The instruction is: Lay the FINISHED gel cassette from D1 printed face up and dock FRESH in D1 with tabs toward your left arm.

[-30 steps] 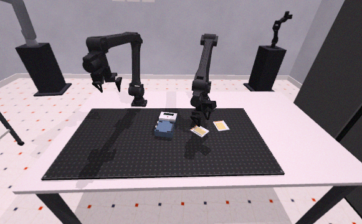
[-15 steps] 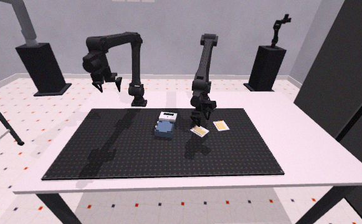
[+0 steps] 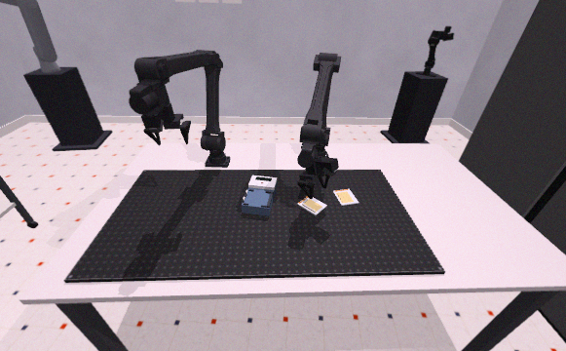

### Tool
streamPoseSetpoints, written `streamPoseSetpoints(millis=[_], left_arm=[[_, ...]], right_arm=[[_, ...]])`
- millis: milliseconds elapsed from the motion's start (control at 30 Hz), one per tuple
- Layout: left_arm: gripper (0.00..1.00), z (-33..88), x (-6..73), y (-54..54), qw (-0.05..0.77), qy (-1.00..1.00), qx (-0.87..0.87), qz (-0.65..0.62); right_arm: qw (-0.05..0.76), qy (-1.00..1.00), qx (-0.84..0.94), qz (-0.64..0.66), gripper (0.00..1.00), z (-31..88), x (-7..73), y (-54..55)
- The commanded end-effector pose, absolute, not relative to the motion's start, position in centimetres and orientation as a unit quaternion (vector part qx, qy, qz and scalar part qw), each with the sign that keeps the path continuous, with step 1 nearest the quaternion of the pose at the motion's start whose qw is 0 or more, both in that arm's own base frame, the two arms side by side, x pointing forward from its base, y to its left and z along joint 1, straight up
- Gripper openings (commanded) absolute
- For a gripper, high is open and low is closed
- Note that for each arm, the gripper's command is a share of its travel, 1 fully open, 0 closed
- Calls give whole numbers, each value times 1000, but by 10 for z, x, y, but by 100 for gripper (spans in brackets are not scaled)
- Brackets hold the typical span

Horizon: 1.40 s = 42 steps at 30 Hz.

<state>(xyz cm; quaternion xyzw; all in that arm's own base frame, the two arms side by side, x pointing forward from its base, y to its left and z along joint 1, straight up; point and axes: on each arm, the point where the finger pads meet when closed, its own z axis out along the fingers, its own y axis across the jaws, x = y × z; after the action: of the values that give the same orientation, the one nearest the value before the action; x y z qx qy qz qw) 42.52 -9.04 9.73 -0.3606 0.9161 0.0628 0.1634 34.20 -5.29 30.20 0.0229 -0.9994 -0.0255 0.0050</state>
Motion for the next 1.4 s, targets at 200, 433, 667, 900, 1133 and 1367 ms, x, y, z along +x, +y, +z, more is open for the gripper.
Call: streamPoseSetpoints(millis=[200, 433, 667, 900, 1133, 1367], left_arm=[[98, 91, 427, -91, 164, 919, -354, 60], [98, 86, 427, -91, 164, 919, -354, 60], [98, 86, 427, -91, 164, 919, -354, 60], [98, 79, 428, -92, 166, 918, -355, 58], [98, 78, 428, -92, 166, 918, -355, 58], [98, 77, 428, -92, 166, 918, -355, 59]], right_arm=[[-16, -999, 30, -23, 100, 325, 356, -55], [-16, -999, 30, -23, 100, 325, 356, -55], [-16, -999, 30, -23, 100, 325, 356, -55], [-16, -999, 30, -23, 100, 325, 356, -55], [-16, -999, 30, -23, 100, 325, 356, -55], [-16, -999, 30, -23, 100, 325, 356, -55]])
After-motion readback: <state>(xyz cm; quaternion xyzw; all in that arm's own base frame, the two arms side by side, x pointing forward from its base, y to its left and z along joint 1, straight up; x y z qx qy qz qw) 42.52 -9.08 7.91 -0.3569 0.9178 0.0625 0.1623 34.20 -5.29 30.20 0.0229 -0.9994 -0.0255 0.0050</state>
